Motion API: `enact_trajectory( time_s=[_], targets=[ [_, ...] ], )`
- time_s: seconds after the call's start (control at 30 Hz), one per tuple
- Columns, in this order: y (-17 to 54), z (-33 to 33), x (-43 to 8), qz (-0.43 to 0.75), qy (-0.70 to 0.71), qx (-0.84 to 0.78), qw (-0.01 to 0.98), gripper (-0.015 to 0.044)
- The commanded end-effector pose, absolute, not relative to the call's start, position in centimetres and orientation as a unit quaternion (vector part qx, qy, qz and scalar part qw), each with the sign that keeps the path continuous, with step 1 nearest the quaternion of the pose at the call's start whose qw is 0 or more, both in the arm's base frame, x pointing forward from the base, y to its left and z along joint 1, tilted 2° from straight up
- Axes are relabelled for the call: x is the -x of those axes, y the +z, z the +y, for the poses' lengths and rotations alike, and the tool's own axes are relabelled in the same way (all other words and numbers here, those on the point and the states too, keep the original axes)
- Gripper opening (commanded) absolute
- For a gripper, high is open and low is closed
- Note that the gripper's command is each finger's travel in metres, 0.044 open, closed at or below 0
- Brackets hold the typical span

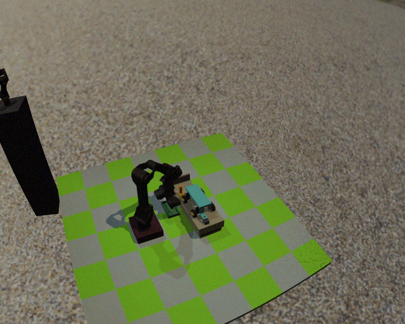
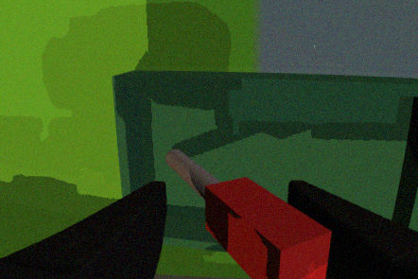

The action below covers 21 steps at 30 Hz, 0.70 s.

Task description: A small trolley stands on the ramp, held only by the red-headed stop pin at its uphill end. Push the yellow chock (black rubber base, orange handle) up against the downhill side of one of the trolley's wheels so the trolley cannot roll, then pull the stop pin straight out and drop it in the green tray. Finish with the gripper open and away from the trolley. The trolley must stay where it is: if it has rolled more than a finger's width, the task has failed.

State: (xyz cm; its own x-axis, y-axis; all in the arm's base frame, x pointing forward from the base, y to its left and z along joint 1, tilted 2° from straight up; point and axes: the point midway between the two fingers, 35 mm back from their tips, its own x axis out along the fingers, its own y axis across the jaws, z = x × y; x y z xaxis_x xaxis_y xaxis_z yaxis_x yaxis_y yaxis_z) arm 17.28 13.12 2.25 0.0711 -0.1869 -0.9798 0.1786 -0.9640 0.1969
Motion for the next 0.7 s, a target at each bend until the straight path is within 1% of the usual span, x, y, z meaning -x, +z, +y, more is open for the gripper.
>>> enact_trajectory(
  time_s=[0.0,0.67],
  targets=[
    [2.18,13.40,-17.31,-0.002,-0.681,-0.720,0.131,0.0190],
    [1.47,14.26,-17.15,-0.002,-0.681,-0.720,0.131,0.0190]
  ],
)
